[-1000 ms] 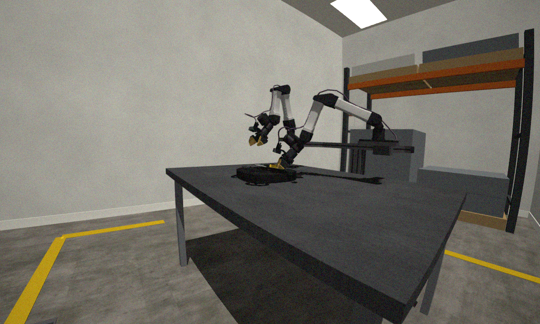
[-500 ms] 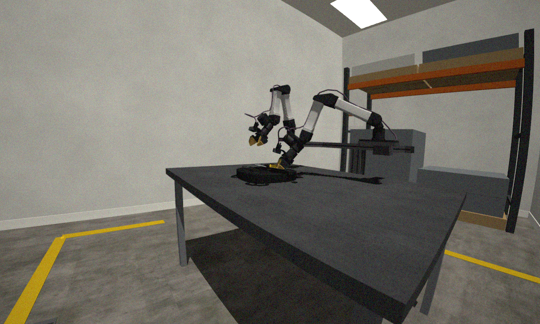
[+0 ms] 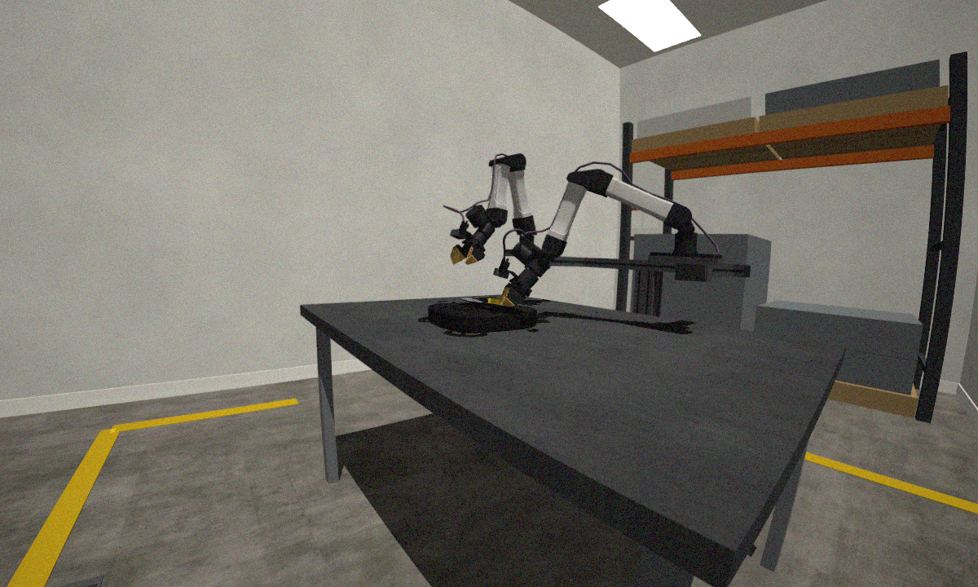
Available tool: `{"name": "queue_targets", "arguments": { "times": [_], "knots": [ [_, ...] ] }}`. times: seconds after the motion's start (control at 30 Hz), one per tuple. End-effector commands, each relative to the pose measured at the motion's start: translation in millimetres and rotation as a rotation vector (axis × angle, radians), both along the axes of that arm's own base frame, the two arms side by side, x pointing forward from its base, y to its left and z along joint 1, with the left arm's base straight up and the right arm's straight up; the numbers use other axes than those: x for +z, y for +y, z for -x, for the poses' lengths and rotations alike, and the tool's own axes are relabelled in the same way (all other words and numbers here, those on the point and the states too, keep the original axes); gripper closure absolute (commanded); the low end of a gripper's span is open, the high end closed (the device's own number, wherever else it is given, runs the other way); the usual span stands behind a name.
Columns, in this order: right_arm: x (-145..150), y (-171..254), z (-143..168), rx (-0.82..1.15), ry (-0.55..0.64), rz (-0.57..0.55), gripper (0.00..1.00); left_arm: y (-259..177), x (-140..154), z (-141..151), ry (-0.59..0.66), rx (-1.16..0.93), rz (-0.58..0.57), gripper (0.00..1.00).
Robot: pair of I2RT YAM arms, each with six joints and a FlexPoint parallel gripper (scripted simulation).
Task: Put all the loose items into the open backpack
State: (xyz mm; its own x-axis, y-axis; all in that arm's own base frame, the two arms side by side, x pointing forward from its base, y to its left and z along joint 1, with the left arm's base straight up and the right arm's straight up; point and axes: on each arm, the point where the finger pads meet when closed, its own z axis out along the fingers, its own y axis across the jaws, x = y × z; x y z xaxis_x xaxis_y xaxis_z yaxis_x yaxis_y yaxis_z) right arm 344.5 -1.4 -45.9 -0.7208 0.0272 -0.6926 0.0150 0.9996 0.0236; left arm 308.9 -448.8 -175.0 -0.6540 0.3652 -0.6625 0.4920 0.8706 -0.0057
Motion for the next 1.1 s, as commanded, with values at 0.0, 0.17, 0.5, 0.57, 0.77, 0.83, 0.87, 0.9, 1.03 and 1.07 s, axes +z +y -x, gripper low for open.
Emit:
{"name": "queue_targets", "arguments": {
  "times": [0.0,0.17,0.5,0.57,0.77,0.83,0.87,0.9,1.03,1.07],
  "knots": [
    [9,-2,-8,0.001,-0.034,-0.001,0.1,-21,38,-16,-0.042,0.009,0.076,0.66],
    [9,-2,-8,0.001,-0.034,-0.001,0.1,-21,38,-16,-0.042,0.009,0.076,0.66],
    [9,-2,-8,0.001,-0.034,-0.001,0.1,-21,38,-16,-0.042,0.009,0.076,0.66],
    [9,-2,-8,0.001,-0.034,-0.001,0.1,-21,38,-16,-0.042,0.009,0.076,0.66],
    [9,-2,-8,0.001,-0.034,-0.001,0.1,-21,38,-16,-0.042,0.009,0.076,0.66],
    [9,-2,-8,0.001,-0.034,-0.001,0.1,-8,33,-7,-0.034,0.009,0.06,0.66],
    [9,-2,-8,0.001,-0.034,-0.001,0.1,-8,34,-7,-0.034,0.009,0.06,0.66],
    [9,-2,-8,0.001,-0.034,-0.001,0.1,-8,34,-7,-0.034,0.009,0.06,0.66],
    [9,-2,-8,0.001,-0.034,-0.001,0.1,-18,44,-12,-0.049,0.009,0.09,0.66],
    [9,-2,-8,0.001,-0.034,-0.001,0.1,-18,44,-12,-0.049,0.009,0.09,0.66]
  ]
}}
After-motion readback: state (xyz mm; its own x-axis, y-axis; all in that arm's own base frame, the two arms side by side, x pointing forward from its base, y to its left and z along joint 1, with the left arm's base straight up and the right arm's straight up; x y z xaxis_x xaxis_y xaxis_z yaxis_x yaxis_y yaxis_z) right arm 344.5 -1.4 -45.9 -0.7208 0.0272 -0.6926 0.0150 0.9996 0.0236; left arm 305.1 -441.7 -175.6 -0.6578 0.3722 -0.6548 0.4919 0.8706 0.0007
